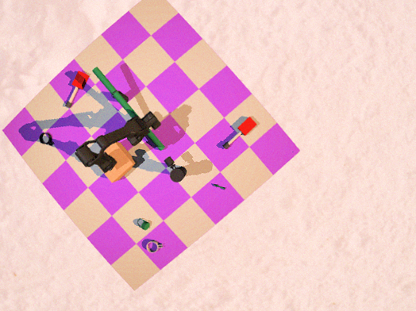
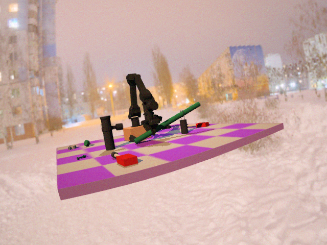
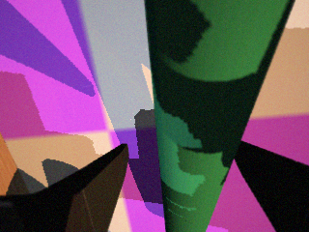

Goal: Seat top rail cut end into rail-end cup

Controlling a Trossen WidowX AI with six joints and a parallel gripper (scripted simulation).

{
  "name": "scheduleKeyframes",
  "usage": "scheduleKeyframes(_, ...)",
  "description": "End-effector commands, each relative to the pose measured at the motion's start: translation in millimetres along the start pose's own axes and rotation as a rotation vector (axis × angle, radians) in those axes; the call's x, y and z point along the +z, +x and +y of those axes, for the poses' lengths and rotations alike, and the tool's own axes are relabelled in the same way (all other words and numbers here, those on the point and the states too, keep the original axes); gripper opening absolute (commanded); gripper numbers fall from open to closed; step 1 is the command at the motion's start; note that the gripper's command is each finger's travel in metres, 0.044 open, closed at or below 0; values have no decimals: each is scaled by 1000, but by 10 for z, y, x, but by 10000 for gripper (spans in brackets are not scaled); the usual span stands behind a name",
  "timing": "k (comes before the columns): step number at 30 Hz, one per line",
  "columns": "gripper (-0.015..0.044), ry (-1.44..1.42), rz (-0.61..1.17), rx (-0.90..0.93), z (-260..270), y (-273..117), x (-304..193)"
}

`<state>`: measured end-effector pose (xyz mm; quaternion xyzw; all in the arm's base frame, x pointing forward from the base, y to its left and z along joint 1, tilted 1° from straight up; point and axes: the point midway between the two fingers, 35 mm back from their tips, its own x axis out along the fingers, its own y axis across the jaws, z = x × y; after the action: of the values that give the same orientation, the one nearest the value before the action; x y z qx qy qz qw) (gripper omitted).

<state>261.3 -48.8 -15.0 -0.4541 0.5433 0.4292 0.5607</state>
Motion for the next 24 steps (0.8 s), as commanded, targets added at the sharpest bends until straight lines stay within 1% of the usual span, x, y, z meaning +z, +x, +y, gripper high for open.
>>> scheduleKeyframes(1,256,-5,2,10,24,27,-4)
scheduleKeyframes(4,177,-5,2,10,24,27,-4)
scheduleKeyframes(13,118,-5,2,10,24,27,-4)
scheduleKeyframes(17,12,-5,2,10,6,-7,-4)
scheduleKeyframes(18,0,-5,2,9,-2,-23,-4)
scheduleKeyframes(24,0,-8,42,9,-28,-127,-61)
